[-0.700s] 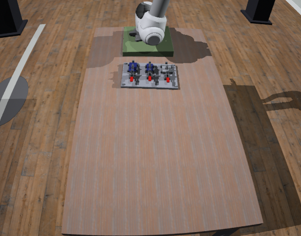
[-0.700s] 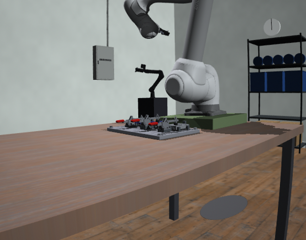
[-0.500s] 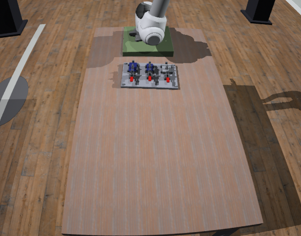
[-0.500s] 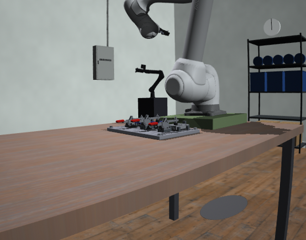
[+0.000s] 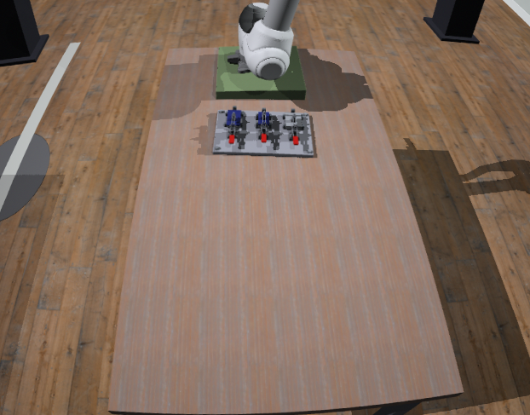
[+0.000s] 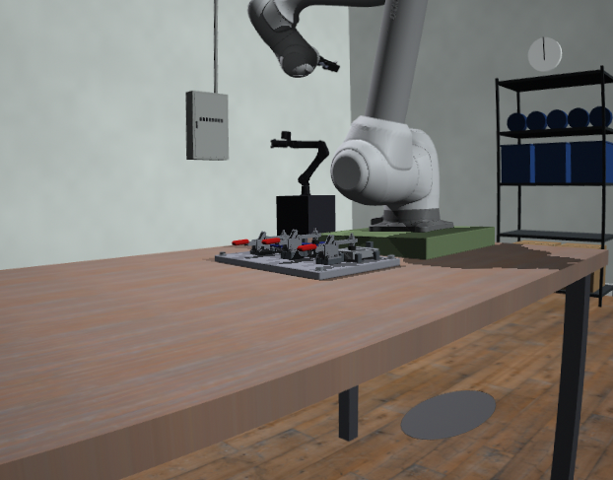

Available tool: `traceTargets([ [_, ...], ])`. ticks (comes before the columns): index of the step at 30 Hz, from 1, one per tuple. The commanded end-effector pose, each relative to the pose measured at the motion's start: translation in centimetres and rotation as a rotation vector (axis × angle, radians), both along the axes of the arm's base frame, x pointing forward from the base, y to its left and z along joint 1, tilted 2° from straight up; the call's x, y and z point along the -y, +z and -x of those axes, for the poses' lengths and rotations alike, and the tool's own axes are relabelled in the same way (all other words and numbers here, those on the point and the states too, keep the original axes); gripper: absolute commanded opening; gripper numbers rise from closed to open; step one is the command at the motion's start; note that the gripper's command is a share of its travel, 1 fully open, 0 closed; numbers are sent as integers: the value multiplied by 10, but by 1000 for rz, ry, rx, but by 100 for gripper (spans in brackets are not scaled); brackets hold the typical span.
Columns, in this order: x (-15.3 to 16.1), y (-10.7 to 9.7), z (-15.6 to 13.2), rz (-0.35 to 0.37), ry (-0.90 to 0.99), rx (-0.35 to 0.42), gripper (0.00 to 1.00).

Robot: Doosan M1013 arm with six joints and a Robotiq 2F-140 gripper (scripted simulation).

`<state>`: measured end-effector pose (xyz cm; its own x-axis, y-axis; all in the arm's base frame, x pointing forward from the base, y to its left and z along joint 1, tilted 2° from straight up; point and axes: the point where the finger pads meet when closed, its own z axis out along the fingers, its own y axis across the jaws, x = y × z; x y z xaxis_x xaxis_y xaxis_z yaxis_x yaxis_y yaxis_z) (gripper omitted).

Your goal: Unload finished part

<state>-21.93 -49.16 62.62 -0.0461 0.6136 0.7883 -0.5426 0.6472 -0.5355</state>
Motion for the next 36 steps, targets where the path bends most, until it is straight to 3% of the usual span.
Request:
traceTargets([
  [1, 2, -6, -3, -7, 6, 15, 100],
  [4, 9, -26, -16, -33, 28, 66, 100],
  [11, 26, -101, -72, -140, 111, 242, 100],
  [13, 26, -101, -72, -140, 111, 242, 100],
  [15, 29, -132, -99, -190, 146, 311, 100],
  [19, 29, -167, -132, -250, 186, 386, 100],
  [28, 14, -247, -217, -405, 279, 551, 100],
  [30, 14, -247, -217, -405, 279, 551, 100],
  [31, 5, -269, -242, -454, 305, 596, 100],
  [36, -13, -301, -282, -531, 345, 663, 100],
])
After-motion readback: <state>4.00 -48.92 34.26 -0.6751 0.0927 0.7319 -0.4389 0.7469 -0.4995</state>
